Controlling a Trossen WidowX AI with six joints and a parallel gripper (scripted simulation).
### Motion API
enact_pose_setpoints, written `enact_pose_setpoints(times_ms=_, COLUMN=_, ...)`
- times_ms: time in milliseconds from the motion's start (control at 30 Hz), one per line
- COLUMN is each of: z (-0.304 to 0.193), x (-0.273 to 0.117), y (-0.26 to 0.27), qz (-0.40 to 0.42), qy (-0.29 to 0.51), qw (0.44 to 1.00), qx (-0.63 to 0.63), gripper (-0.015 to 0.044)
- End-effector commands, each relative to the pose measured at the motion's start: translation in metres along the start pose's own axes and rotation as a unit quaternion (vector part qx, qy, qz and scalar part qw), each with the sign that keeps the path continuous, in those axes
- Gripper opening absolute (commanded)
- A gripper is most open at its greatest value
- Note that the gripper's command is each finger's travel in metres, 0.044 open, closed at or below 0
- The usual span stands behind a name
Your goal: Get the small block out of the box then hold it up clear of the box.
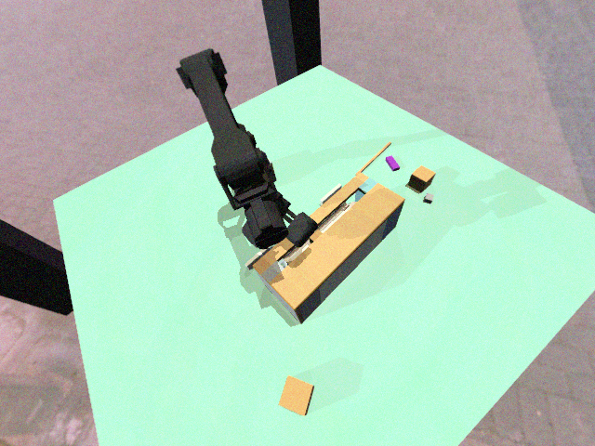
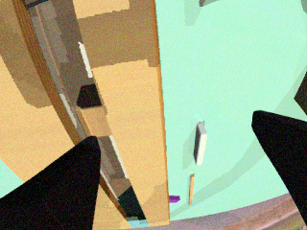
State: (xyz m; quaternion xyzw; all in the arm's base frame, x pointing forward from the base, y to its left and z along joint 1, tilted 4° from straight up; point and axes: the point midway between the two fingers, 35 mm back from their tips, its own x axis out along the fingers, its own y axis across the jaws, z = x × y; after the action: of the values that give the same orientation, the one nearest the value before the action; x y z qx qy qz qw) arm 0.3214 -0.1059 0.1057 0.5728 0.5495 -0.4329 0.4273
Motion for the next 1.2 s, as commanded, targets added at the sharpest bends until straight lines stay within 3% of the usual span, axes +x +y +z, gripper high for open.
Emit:
enact_pose_setpoints(times_ms=0, z=0.002, x=0.009, y=0.0, qz=-0.004, qy=0.004, qw=1.0, qx=0.004, gripper=0.04)
enact_pose_setpoints(times_ms=1167, z=0.026, x=0.06, y=0.003, qz=-0.004, qy=0.004, qw=1.0, qx=0.004, gripper=0.04)
